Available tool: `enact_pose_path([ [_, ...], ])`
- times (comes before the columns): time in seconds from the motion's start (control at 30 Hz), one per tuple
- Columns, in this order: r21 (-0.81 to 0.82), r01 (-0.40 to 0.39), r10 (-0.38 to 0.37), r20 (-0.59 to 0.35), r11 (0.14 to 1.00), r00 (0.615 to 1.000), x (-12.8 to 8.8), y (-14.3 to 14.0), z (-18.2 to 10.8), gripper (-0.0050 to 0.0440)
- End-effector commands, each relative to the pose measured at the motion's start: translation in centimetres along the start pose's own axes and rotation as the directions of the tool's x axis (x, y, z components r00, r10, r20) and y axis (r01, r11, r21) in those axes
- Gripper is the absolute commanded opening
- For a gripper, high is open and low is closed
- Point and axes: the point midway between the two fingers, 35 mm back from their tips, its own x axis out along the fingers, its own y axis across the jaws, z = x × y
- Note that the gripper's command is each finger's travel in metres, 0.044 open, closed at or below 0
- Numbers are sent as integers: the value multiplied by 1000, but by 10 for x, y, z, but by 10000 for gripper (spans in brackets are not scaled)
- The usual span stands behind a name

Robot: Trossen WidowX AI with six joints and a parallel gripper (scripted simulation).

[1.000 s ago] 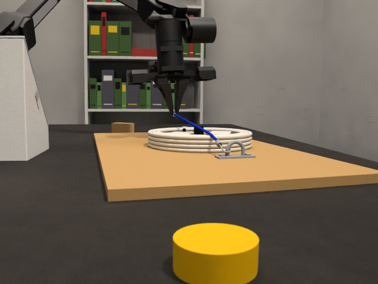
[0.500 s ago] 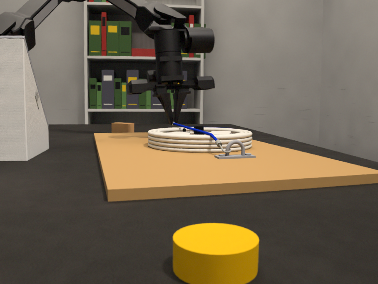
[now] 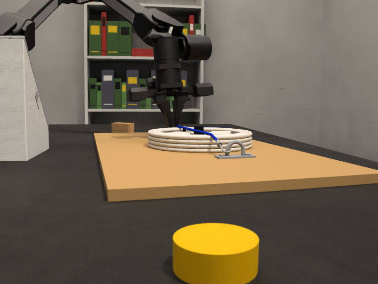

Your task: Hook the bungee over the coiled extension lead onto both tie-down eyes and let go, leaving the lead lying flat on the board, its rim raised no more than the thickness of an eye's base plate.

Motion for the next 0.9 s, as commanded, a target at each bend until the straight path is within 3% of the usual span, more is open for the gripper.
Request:
enact_pose_path([
  [0.0,-41,-7,9,42,999,999,7,2,21,-50],
  [0.87,-19,17,-17,2,1000,1000,0,-2,7,-50],
])
